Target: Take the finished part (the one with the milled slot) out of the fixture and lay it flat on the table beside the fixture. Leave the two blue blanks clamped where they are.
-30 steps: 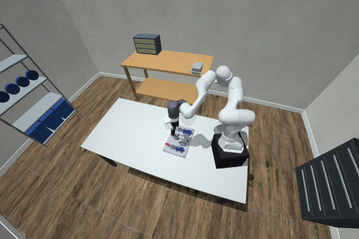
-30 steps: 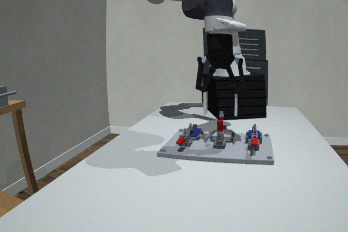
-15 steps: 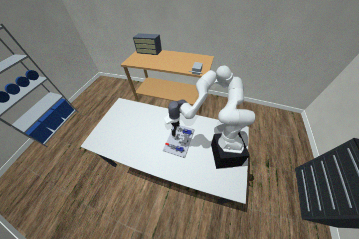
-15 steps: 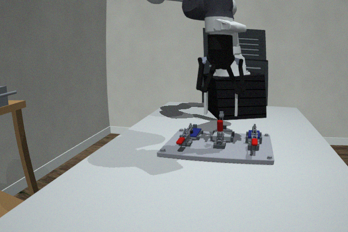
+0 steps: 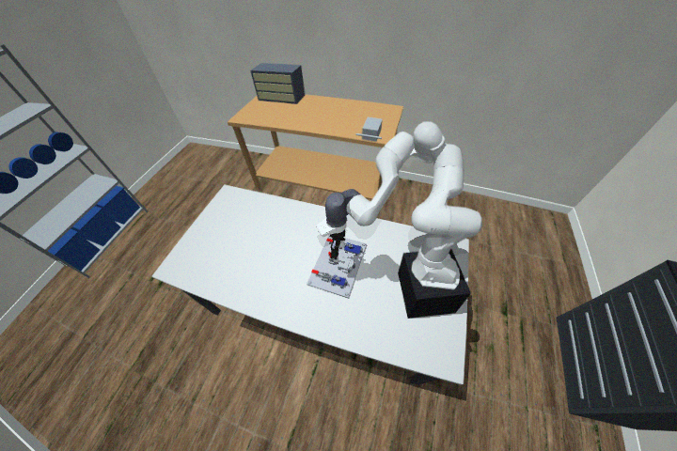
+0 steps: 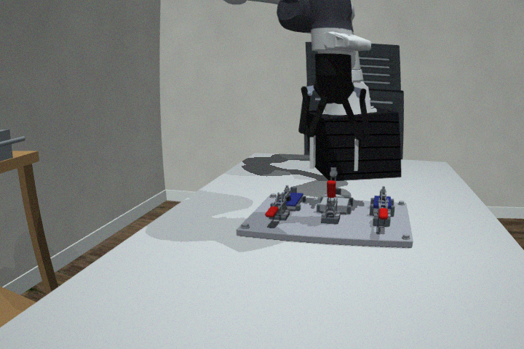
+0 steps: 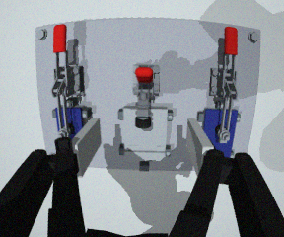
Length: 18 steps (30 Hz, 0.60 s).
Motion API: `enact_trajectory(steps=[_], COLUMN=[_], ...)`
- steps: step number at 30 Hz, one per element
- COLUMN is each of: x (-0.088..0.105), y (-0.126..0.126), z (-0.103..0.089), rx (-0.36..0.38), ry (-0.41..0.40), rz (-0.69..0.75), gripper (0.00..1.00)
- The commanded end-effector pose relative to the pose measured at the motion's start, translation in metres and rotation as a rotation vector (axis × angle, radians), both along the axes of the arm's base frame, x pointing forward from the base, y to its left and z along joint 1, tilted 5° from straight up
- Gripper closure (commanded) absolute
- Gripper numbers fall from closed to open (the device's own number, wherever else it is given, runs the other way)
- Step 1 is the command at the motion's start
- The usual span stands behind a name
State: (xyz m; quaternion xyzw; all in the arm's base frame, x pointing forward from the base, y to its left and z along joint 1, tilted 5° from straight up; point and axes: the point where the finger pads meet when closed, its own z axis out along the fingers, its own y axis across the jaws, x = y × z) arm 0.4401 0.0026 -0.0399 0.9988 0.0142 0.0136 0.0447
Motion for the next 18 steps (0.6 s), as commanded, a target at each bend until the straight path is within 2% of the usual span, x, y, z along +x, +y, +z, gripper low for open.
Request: enact_trajectory(steps=[1,7,18], x=[-0.008,-0.026,-0.038], y=[0.001,0.001,0.000], z=[0.001,0.001,0.000], rx=[0.003,0.003,0.003], ry=[-0.011,-0.011,-0.011], rz=[-0.015,-0.015,-0.015], gripper=[0.42,0.42,0.42])
